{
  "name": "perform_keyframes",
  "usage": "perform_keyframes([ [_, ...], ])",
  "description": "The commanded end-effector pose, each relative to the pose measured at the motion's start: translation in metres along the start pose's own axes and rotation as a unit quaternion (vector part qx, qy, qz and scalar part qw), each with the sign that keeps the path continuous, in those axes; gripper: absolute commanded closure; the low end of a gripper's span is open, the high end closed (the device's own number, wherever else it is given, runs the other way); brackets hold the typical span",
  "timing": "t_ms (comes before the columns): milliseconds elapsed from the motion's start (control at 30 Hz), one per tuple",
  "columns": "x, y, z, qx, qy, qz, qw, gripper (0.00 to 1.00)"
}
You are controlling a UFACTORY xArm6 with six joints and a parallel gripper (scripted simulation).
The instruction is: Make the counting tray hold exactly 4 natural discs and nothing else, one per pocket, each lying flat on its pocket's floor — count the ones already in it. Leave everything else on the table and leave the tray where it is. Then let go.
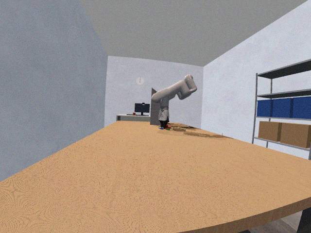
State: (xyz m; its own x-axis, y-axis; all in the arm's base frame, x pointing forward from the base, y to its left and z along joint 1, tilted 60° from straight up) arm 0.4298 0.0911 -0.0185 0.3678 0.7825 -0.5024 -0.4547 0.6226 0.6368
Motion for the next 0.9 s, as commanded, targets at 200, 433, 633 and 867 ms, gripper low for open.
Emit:
perform_keyframes([
  [200, 0.0, 0.0, 0.0, -0.001, 0.0, 0.0, 1.0, 1.0],
  [433, -0.001, 0.0, 0.0, -0.001, 0.0, 0.0, 1.0, 1.0],
  [633, -0.03, -0.001, 0.001, -0.001, 0.0, 0.0, 1.0, 1.0],
  [867, -0.1, 0.0, 0.0, -0.001, 0.0, 0.0, 1.0, 1.0],
])
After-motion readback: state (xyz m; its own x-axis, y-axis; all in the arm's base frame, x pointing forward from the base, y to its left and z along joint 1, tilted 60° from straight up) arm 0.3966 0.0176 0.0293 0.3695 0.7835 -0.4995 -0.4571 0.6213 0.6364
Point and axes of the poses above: the point where the finger pads meet when closed, its own x axis out along the fingers, its own z axis across the jaws, y = z × x, the point moved 3 cm from there along -x, back along the fingers, and after that the axes turned 10 degrees about x, right-handed, at the moved point
